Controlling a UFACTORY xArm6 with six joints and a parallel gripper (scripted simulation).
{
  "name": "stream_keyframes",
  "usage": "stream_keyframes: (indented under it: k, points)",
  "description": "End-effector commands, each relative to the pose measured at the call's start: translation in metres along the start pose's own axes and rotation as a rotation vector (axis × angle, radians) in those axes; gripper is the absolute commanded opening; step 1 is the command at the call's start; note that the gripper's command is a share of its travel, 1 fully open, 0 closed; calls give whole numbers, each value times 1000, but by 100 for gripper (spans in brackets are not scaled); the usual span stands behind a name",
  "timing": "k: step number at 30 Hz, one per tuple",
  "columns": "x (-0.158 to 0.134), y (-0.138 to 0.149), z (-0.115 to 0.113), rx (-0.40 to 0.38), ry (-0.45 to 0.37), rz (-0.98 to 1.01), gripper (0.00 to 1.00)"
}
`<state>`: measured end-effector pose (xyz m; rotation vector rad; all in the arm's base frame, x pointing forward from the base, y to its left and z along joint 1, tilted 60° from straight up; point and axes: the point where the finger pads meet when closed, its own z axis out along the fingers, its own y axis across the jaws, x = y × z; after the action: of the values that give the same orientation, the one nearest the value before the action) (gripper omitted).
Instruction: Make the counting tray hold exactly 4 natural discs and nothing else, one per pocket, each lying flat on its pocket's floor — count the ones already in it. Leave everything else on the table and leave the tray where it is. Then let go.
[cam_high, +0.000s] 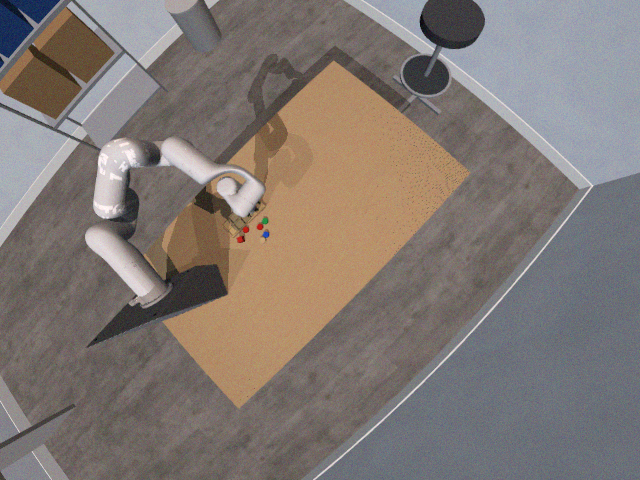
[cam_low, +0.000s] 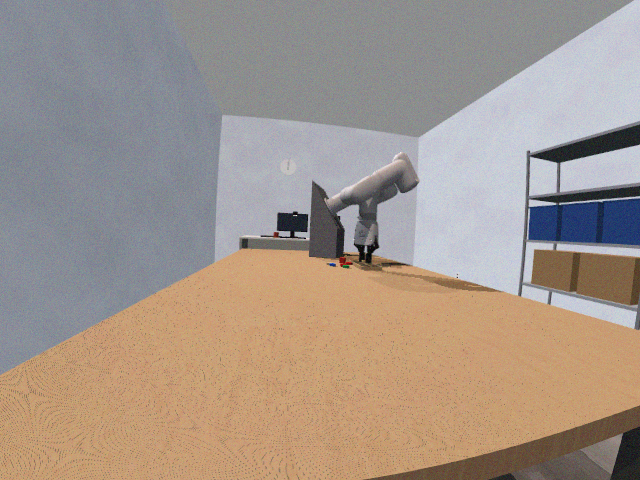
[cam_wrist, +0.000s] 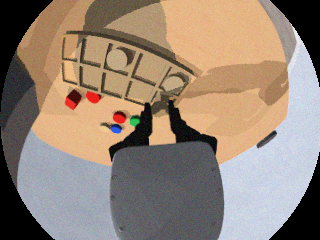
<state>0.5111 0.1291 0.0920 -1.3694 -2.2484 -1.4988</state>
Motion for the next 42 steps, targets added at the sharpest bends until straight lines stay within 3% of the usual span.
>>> stream_keyframes:
  k: [1,22,23,42]
  points:
    - [-1,3,3,-5,-2,-4,0]
    - [-1,3,9,-6,-1,-5,0]
    - [-1,3,9,-6,-1,-5,47]
    - [-1,3,9,-6,-1,-5,47]
